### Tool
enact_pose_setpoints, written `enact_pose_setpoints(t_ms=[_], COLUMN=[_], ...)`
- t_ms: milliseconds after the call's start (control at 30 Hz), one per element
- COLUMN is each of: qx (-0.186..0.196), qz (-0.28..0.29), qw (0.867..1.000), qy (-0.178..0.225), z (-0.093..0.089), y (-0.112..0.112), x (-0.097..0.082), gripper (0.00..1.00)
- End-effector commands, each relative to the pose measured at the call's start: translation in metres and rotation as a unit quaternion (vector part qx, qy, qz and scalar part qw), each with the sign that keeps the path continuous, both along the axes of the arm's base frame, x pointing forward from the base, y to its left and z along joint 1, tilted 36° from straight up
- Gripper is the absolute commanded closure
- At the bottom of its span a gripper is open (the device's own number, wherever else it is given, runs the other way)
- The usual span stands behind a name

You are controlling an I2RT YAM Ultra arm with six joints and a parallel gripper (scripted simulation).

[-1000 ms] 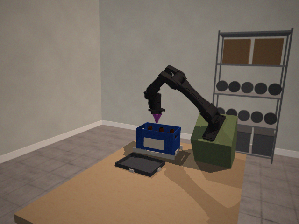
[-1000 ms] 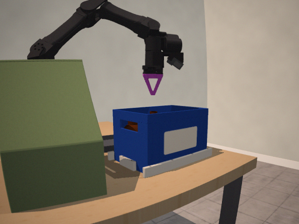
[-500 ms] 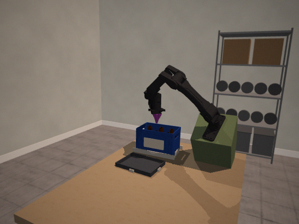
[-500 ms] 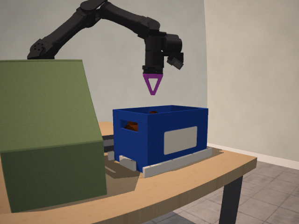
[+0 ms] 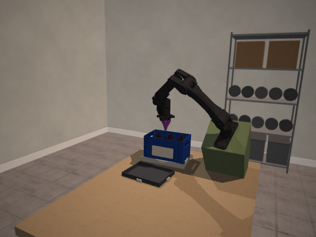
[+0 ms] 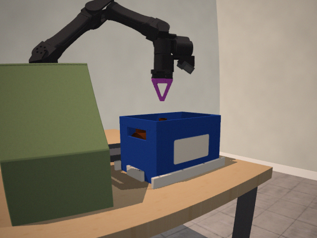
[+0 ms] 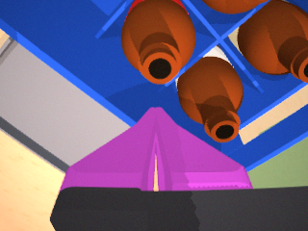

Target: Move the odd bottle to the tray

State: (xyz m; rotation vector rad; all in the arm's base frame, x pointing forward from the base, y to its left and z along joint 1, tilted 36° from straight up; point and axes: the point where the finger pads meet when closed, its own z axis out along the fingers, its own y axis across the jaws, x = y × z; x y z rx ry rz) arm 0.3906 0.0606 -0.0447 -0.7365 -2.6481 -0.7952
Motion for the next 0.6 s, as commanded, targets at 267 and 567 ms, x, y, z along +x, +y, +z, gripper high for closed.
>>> enact_pose_setpoints(t_ms=[267, 567], qx=[-0.006, -0.004], qz=[-0.012, -0.012], qw=[0.999, 1.0], qy=[-0.03, -0.008], z=[0.011, -0.002], y=[-0.016, -0.022], x=[0.016, 0.03], gripper=[1.0, 1.0])
